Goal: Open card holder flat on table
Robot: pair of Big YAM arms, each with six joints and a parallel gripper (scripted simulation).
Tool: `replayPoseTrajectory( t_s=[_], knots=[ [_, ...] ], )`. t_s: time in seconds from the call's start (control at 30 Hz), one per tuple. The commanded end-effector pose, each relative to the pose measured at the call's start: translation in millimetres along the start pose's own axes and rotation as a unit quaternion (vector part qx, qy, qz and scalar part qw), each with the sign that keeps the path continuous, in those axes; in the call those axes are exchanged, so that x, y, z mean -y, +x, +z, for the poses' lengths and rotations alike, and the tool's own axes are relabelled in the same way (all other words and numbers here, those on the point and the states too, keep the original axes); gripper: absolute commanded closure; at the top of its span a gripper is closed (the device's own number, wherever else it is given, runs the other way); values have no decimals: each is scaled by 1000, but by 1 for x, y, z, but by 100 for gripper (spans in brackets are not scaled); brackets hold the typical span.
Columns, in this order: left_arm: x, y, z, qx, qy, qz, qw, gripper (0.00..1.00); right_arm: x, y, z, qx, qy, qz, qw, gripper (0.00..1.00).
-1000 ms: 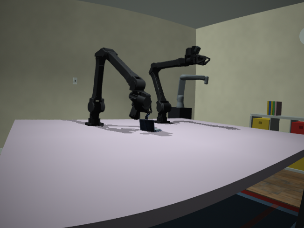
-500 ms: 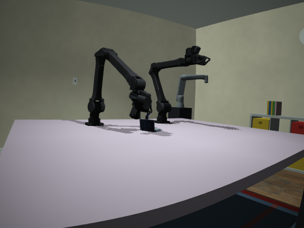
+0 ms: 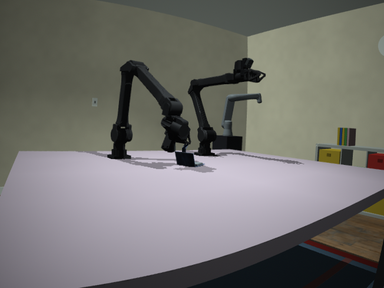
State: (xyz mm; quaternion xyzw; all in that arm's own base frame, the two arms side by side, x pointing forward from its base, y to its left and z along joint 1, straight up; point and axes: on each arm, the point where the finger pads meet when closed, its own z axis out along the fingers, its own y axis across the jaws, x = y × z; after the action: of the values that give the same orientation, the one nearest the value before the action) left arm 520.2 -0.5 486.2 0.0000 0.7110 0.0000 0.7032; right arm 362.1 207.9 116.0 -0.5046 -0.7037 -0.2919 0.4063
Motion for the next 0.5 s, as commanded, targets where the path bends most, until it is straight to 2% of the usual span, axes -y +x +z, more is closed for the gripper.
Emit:
replayPoseTrajectory(
  t_s=[0.0, 0.47],
  knots=[
    [0, -28, -3, 25, 0, 0, 1000, 64, -16, 1, -10, 2, -6, -18, 1000, 79],
    [0, -28, -3, 25, 0, 0, 1000, 64, -16, -10, -17, 2, -6, -16, 1000, 79]
  ],
)
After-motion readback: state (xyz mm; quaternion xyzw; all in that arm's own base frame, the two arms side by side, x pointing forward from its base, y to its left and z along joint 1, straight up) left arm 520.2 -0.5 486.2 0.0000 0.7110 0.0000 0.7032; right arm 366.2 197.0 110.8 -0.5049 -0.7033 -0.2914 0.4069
